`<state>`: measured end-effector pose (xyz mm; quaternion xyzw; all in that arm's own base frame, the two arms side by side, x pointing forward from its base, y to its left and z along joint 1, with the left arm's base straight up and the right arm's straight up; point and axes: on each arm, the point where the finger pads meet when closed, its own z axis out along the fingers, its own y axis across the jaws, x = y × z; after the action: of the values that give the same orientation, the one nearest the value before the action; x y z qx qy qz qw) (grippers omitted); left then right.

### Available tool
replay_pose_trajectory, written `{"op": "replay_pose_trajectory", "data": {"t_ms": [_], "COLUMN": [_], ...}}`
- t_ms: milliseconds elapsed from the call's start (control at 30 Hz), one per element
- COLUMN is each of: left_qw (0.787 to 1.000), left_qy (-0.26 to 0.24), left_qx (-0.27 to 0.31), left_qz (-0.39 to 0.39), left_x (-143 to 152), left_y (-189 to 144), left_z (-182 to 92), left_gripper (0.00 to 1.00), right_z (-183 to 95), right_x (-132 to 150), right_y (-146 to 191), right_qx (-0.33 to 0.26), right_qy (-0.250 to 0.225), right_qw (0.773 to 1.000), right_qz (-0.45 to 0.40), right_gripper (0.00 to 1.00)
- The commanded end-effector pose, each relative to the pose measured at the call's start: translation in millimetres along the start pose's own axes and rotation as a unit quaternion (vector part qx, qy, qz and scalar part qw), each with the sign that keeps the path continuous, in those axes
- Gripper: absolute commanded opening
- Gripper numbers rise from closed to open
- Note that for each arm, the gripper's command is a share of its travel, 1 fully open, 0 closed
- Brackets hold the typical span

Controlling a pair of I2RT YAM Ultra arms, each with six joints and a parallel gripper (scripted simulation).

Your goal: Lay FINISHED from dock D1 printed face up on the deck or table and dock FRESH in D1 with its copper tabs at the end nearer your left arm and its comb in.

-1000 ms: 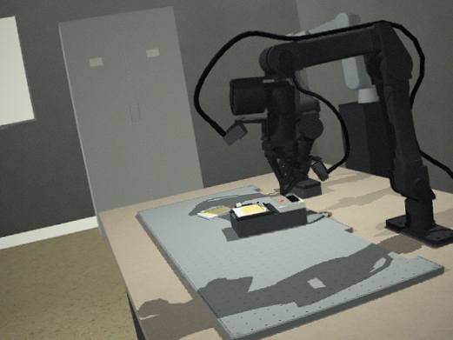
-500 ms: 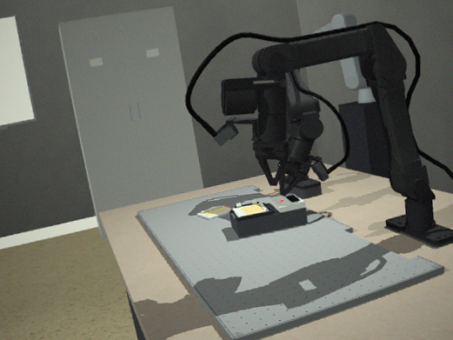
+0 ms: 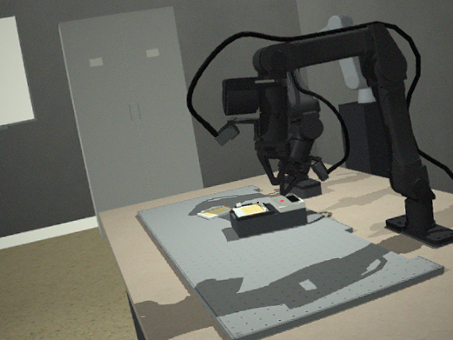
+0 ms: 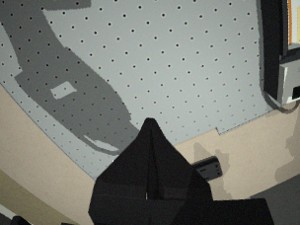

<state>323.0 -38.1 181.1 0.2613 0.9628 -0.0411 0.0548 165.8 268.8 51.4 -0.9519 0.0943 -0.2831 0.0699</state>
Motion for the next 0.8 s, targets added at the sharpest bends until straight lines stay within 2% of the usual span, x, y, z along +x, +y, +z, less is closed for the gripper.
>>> {"op": "replay_pose_trajectory", "data": {"t_ms": [0,367,767], "left_qw": [0.999,0.999,0.983], "left_qy": [-0.031,-0.031,-0.029], "left_qx": [-0.013,-0.013,0.029], "left_qz": [0.001,0.001,0.178], "left_x": [2.2,5.2,-31.9], "left_y": [3.6,4.3,-33.0], "left_z": [-24.7,-26.4,-10.7], "left_gripper": [0.0,0.0,0.0], "right_z": [19.4,19.4,19.4], "right_x": [-58.9,-58.9,-58.9], "right_y": [49.9,49.9,49.9], "right_qx": [-0.071,-0.071,-0.071], "right_qy": [-0.1,-0.1,-0.1], "right_qw": [0.991,0.991,0.991], "right_qz": [-0.051,-0.051,-0.051], "right_gripper": [0.0,0.0,0.0]}}
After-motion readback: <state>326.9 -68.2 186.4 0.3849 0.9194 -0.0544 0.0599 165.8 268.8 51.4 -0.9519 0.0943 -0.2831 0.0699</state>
